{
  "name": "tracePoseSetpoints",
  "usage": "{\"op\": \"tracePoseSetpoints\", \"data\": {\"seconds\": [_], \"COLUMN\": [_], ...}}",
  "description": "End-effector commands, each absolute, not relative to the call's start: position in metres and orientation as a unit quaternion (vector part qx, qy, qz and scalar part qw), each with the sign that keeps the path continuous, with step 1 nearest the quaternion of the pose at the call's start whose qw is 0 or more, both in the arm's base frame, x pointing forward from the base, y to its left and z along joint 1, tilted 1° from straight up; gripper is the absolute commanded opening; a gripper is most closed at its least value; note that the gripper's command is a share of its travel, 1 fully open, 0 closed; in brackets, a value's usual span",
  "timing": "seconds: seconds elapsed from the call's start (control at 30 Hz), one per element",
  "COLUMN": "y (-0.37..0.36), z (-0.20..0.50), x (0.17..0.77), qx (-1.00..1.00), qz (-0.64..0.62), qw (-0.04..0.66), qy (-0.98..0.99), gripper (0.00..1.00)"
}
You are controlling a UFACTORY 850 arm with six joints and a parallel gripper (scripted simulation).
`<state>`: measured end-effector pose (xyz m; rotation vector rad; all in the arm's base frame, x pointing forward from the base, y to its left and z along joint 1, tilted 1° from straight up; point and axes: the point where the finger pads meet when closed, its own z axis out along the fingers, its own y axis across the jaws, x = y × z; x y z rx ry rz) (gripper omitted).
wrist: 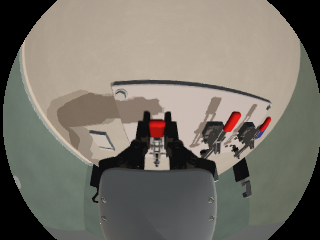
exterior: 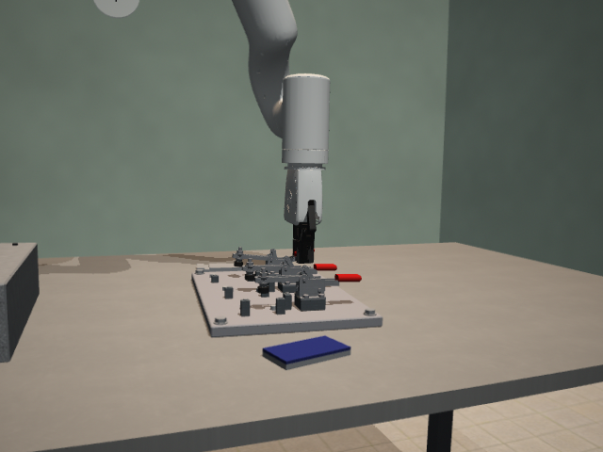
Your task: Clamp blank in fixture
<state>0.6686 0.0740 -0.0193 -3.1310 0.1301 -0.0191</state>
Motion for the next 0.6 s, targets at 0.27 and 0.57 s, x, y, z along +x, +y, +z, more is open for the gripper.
{"op": "tracePoseSetpoints", "data": {"seconds": [0.27,0.57], "y": [0.0747,0.0752], "z": [-0.0112,-0.0064], "x": [0.6636,0.6577], "qx": [-0.999,-0.999], "qz": [-0.006,-0.006], "qw": [0.004,0.004], "qy": [0.041,0.041], "gripper": [0.0,0.0]}}
